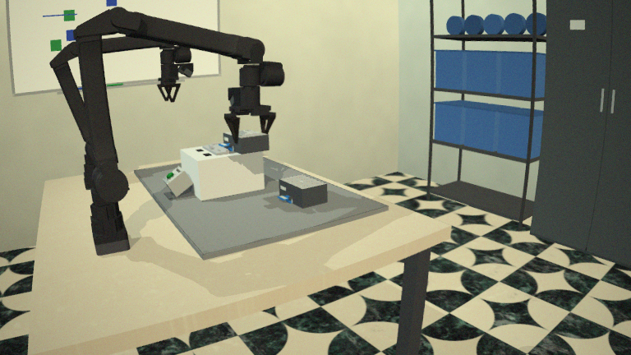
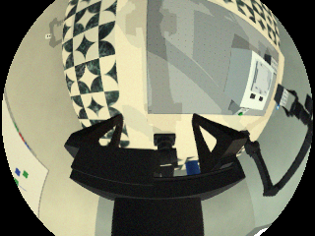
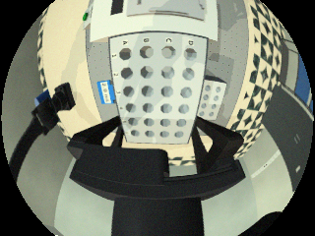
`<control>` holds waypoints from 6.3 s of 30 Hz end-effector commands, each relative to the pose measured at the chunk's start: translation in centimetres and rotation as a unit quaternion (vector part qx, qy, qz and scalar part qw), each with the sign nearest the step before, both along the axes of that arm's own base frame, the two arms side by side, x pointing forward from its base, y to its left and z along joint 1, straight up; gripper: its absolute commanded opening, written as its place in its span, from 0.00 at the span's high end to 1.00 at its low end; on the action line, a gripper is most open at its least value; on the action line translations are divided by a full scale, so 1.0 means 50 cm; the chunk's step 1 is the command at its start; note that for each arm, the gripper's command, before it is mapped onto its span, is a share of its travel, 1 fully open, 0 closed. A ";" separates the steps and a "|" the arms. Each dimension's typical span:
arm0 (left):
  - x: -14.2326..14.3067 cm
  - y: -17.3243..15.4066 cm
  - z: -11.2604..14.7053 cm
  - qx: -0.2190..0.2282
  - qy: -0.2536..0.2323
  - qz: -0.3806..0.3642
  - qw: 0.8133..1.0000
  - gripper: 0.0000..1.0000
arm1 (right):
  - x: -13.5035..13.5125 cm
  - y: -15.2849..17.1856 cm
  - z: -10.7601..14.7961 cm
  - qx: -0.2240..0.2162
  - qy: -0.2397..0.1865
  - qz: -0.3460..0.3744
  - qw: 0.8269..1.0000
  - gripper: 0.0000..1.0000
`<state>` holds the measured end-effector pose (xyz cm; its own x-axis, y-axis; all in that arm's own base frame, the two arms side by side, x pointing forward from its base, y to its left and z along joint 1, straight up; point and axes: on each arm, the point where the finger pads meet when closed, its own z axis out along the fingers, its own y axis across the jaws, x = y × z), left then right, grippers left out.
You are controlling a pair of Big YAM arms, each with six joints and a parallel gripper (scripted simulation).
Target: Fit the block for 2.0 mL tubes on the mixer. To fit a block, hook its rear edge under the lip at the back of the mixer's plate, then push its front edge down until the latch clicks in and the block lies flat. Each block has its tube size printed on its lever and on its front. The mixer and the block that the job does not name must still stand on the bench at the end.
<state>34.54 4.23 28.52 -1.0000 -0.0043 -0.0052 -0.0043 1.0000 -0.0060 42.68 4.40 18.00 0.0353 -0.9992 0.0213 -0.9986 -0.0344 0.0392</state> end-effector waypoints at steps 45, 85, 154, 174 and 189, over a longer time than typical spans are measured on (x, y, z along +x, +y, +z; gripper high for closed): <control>0.025 -0.002 0.050 0.005 -0.039 0.000 0.999 0.00 | 0.067 0.189 0.108 0.016 -0.068 -0.024 0.997 1.00; 0.011 -0.004 0.021 0.002 -0.022 0.000 1.000 0.00 | 0.056 0.365 0.106 0.019 -0.058 -0.031 0.998 1.00; 0.018 -0.003 0.031 0.003 -0.026 0.001 1.000 0.00 | 0.055 0.396 0.113 0.025 -0.061 -0.020 0.998 1.00; 0.007 -0.004 0.009 0.001 -0.011 0.000 1.000 0.00 | 0.046 0.401 0.159 0.040 -0.079 -0.007 0.996 1.00; 0.025 -0.002 0.042 0.004 -0.032 0.000 0.999 0.00 | 0.060 0.394 0.113 0.029 -0.058 -0.013 0.998 1.00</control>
<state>34.38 4.20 28.26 -1.0000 -0.0044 0.0005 -0.0044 1.0000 -0.0068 42.93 23.05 18.25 0.0087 -0.9994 0.0330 -0.9997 -0.0079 0.0231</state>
